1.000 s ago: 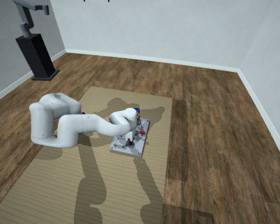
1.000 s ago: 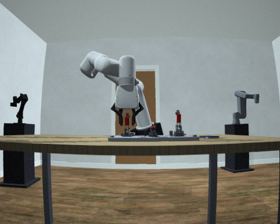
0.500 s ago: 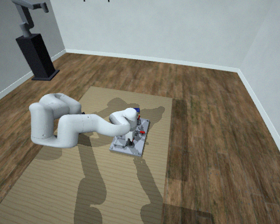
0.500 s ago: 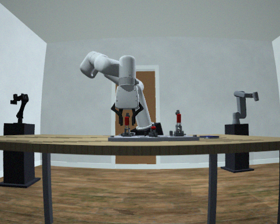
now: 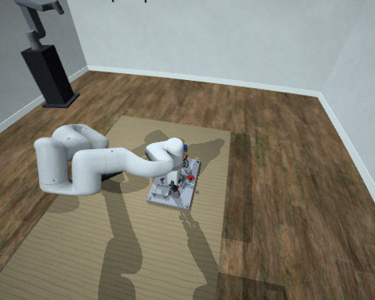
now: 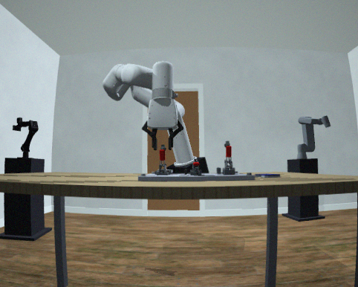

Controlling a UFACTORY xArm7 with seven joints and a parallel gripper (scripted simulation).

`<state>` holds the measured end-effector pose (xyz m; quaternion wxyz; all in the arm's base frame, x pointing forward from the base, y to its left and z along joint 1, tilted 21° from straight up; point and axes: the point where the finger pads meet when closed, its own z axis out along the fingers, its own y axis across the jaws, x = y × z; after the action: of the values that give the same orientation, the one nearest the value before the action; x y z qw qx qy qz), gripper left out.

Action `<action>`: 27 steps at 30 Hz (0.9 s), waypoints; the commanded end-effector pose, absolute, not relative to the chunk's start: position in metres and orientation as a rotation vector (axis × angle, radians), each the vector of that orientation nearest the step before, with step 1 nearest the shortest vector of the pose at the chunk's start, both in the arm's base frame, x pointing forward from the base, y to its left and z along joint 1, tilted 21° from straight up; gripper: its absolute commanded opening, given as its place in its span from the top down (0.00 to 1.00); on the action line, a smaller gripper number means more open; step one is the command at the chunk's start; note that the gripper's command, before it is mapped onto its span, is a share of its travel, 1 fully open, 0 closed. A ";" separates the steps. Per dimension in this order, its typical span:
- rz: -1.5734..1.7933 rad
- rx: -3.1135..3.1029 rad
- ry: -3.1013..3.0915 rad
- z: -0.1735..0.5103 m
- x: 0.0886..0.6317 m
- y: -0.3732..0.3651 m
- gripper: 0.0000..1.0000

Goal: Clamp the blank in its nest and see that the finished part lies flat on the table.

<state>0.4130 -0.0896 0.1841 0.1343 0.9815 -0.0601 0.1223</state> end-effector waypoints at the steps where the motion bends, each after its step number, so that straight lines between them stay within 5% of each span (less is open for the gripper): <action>1: 0.359 2.844 -0.173 0.197 0.411 -0.086 0.53; 11: 0.359 2.844 -0.173 0.198 0.410 -0.085 0.53; 12: 0.359 2.844 -0.173 0.198 0.410 -0.085 0.01; 27: 0.359 2.844 -0.173 0.195 0.411 -0.086 0.01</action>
<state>0.4103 -0.0866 0.1939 0.1342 0.9815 -0.0600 0.1223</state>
